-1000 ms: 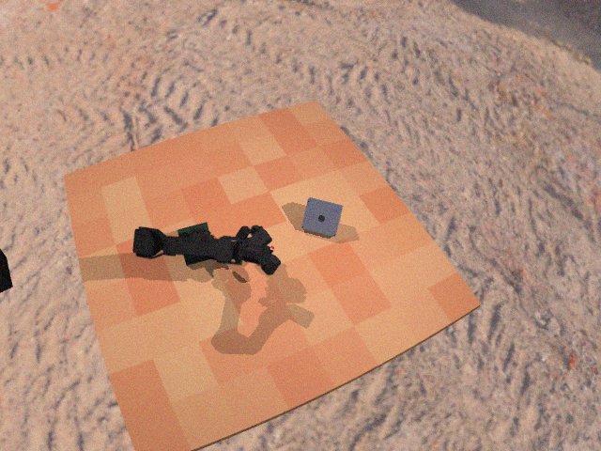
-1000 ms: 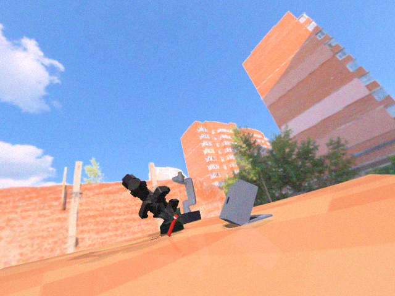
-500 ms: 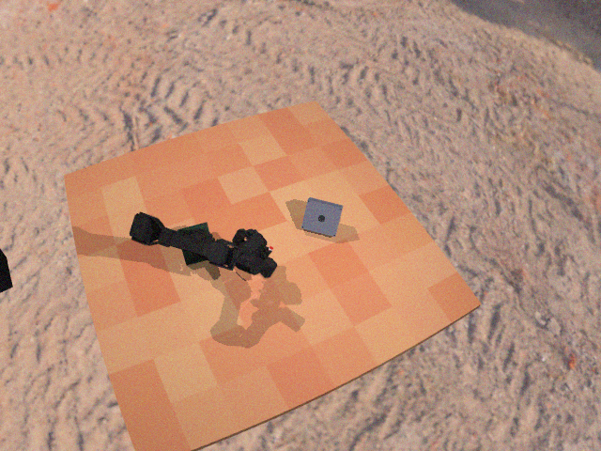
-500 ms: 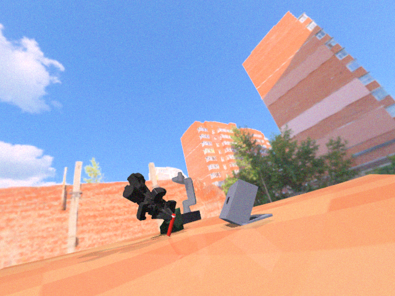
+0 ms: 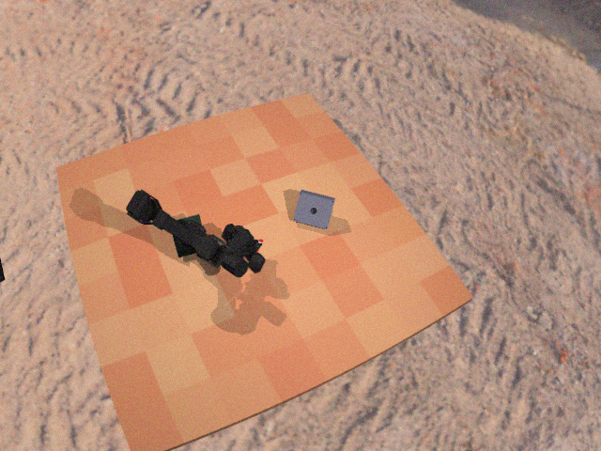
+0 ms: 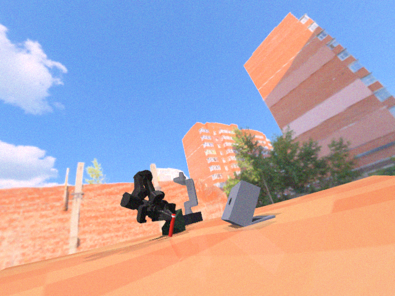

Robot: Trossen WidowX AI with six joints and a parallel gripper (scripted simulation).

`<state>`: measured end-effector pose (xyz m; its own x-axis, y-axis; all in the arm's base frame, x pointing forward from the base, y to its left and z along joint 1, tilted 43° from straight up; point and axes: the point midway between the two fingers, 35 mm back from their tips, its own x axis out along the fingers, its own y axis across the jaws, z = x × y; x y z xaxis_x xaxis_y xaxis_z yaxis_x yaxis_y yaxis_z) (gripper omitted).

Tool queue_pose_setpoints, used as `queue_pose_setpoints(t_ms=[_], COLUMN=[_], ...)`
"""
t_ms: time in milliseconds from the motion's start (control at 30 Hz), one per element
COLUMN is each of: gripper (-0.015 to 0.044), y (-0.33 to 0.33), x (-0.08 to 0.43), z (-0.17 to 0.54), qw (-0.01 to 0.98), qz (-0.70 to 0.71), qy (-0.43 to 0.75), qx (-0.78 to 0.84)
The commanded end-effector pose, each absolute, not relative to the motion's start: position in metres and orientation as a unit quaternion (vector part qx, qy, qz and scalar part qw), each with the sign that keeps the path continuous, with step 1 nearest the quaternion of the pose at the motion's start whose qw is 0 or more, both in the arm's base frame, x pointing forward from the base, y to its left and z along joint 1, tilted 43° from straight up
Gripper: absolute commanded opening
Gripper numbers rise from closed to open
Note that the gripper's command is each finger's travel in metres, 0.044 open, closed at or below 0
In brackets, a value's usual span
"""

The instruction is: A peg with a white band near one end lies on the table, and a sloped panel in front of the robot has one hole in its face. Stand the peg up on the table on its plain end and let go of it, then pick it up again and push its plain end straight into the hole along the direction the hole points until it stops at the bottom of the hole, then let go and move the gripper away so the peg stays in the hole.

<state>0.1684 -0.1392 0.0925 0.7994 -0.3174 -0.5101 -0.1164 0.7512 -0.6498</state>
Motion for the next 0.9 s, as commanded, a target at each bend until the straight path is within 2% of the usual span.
queue_pose_setpoints(t_ms=[0, 867], gripper=[0.0050, 0.0050], y=[-0.138, -0.139], x=[0.165, 0.148], z=[0.091, 0.091], qw=[0.888, 0.915], qz=[-0.049, -0.008], qy=[0.297, 0.196], qx=[-0.348, -0.352])
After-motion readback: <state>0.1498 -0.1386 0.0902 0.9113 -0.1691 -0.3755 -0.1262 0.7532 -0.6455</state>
